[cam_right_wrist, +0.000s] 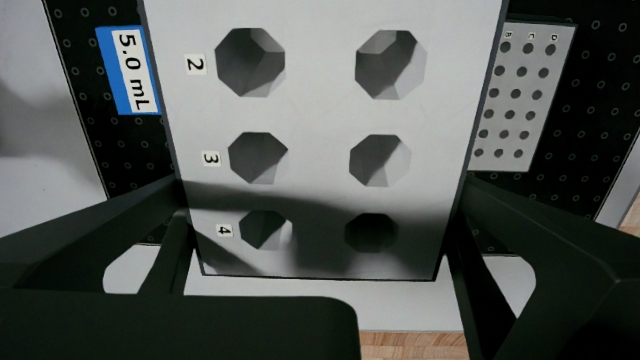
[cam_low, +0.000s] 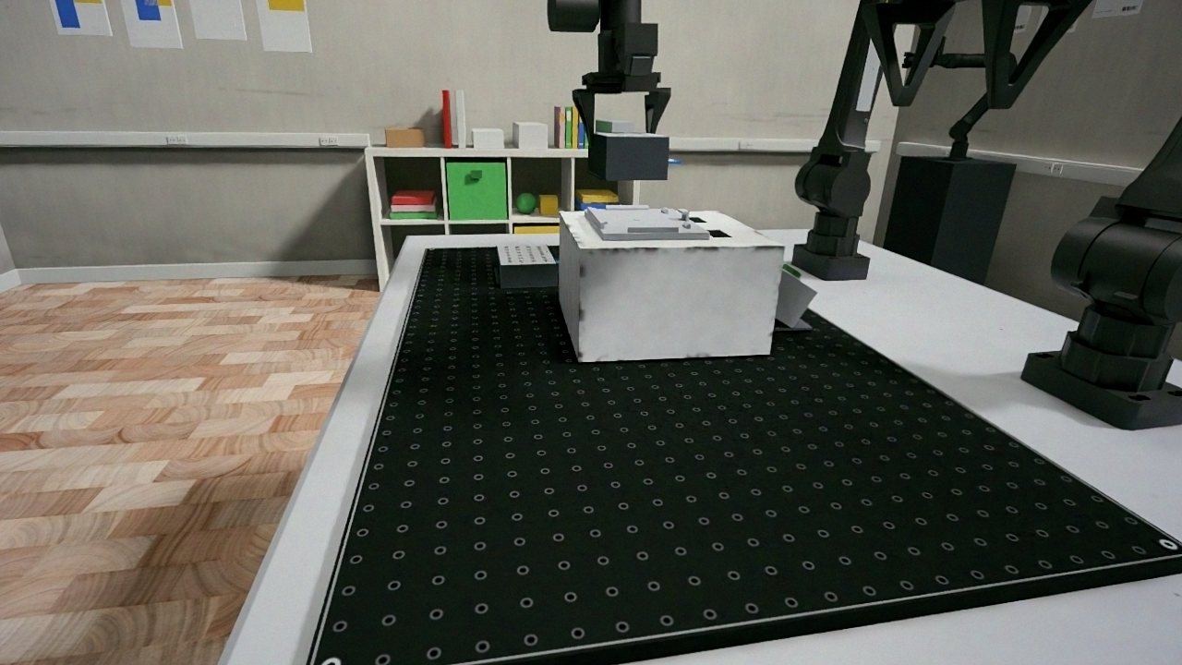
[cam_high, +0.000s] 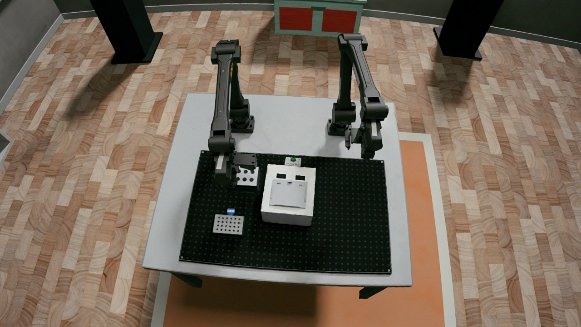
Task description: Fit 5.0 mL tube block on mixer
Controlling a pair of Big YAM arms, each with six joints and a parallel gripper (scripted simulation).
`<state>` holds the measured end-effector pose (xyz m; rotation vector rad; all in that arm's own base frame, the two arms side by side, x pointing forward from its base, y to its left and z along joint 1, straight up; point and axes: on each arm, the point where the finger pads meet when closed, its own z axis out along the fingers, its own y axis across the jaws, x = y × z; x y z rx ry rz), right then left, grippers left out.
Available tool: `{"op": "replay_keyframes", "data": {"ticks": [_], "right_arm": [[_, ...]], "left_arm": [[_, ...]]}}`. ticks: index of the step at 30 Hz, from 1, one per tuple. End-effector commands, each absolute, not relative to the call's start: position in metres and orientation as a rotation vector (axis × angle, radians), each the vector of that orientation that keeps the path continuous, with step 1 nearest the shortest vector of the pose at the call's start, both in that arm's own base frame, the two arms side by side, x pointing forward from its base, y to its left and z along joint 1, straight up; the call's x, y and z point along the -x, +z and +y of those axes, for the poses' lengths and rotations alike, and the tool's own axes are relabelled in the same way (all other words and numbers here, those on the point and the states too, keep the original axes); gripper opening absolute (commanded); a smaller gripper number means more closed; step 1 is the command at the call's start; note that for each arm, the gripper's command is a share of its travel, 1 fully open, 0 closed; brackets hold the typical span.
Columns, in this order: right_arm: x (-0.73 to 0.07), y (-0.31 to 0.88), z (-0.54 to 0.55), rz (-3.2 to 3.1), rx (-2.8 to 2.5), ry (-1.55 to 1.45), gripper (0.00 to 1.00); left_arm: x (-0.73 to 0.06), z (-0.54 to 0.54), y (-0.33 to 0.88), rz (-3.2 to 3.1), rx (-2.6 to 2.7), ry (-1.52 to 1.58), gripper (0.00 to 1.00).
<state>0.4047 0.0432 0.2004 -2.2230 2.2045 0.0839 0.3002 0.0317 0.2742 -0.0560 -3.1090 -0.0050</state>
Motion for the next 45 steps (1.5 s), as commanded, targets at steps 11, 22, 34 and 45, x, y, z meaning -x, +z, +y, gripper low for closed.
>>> {"op": "replay_keyframes", "data": {"ticks": [11, 22, 34, 45], "right_arm": [[-0.433, 0.246, 0.044, 2.149, 2.137, -0.026, 0.0], [-0.428, 0.25, 0.043, 2.15, 2.14, -0.021, 0.0], [-0.427, 0.257, 0.043, 2.138, 2.131, -0.041, 0.0], [-0.429, 0.248, 0.043, 2.149, 2.144, -0.02, 0.0]], "left_arm": [[-0.304, 0.029, 0.283, -3.14, 0.059, -0.006, 1.0], [-0.303, 0.029, 0.282, -3.136, 0.058, -0.005, 1.0], [-0.309, 0.029, 0.292, -3.16, 0.058, -0.01, 1.0], [-0.31, 0.03, 0.296, -3.168, 0.057, -0.011, 1.0]]}}
